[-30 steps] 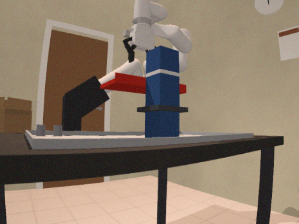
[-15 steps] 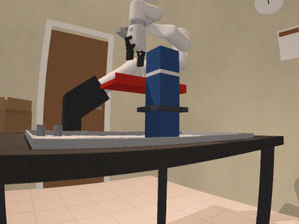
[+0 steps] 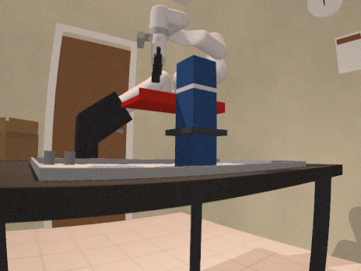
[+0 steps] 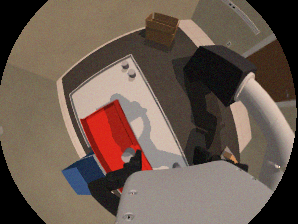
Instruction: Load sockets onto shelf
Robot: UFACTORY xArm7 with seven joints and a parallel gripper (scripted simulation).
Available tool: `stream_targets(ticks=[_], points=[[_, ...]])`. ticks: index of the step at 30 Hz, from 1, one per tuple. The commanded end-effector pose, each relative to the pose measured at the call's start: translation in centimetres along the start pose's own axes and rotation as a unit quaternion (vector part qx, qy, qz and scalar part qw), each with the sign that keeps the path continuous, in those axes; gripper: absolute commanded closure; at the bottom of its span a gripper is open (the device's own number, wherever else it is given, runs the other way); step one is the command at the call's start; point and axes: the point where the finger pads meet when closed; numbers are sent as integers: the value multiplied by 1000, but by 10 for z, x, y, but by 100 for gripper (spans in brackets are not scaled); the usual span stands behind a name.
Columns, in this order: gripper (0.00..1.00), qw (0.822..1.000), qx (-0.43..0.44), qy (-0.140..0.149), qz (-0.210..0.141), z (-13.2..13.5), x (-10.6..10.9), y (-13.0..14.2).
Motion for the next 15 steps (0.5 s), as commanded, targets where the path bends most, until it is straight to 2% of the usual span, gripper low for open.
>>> stream_targets(ticks=[1,8,15], points=[[0,996,92,-5,-2,14,2,-4],[0,980,200,-1,-6,33,0,-9],[0,975,220,-1,-7,37,-1,-10]])
Point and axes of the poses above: the point where the finger pads meet when closed, its own x axis back along the fingers, its own z axis across the jaws, y = z × x, and after that the axes turned 6 degrees about x, right-handed
